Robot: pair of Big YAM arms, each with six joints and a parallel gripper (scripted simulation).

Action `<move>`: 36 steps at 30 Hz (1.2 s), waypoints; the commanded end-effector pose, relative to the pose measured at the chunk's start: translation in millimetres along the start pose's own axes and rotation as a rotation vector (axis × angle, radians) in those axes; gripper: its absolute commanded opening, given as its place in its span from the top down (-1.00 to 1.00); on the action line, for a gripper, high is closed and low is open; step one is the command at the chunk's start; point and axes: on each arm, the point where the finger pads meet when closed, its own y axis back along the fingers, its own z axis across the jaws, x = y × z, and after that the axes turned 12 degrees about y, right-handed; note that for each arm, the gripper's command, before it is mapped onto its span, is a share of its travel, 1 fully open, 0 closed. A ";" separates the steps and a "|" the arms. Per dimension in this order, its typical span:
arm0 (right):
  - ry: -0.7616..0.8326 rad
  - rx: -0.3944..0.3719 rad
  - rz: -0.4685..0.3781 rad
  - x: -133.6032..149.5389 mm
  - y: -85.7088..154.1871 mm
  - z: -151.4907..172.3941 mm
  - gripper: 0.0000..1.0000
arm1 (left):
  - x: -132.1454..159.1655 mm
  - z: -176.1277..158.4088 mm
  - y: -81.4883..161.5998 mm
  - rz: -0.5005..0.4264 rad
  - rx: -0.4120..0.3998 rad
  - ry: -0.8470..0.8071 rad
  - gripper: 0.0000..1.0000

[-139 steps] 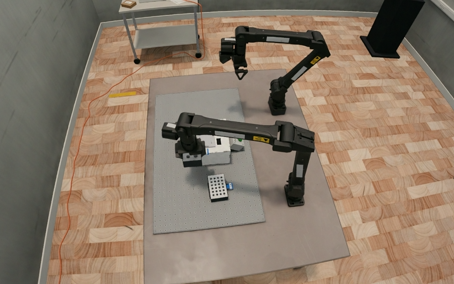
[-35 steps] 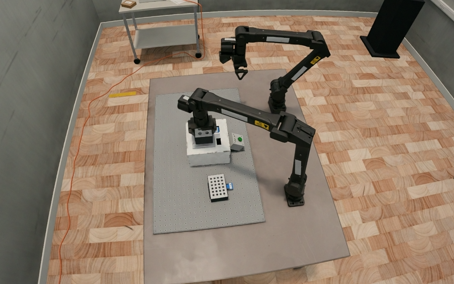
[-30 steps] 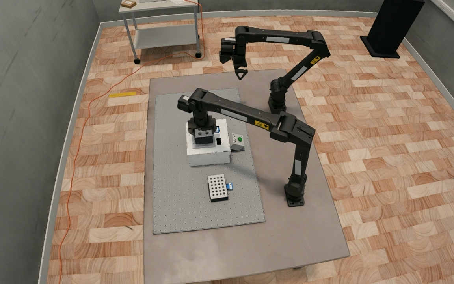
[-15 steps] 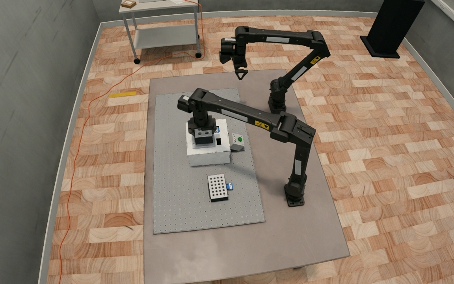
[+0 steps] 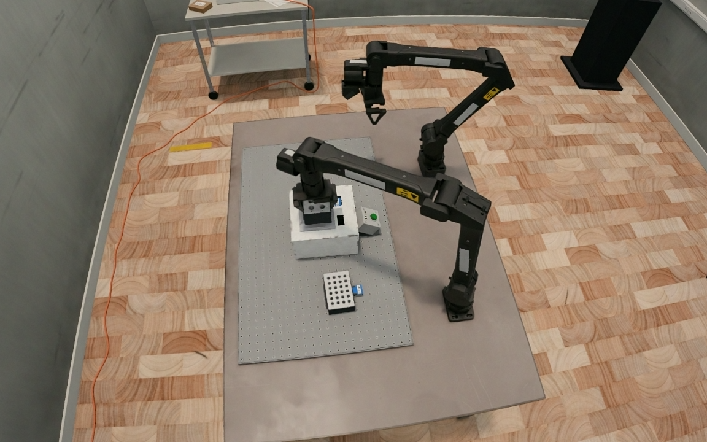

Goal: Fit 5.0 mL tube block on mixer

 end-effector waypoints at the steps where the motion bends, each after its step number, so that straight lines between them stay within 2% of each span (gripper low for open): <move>1: 0.003 0.021 -0.058 -10.7 24.5 -0.4 -1.00 | -12.0 15.6 66.0 -0.107 -0.093 0.014 1.00; 19: 0.003 0.006 -0.013 -1.0 6.0 2.8 -1.00 | -8.2 15.8 74.3 -0.118 -0.106 0.017 1.00; 25: 0.003 0.003 -0.005 0.8 2.6 3.4 -1.00 | -9.8 17.7 67.5 -0.108 -0.097 0.017 1.00; 36: 0.003 0.012 -0.029 -4.6 12.2 1.7 -1.00 | -12.2 20.3 56.9 -0.093 -0.084 0.017 1.00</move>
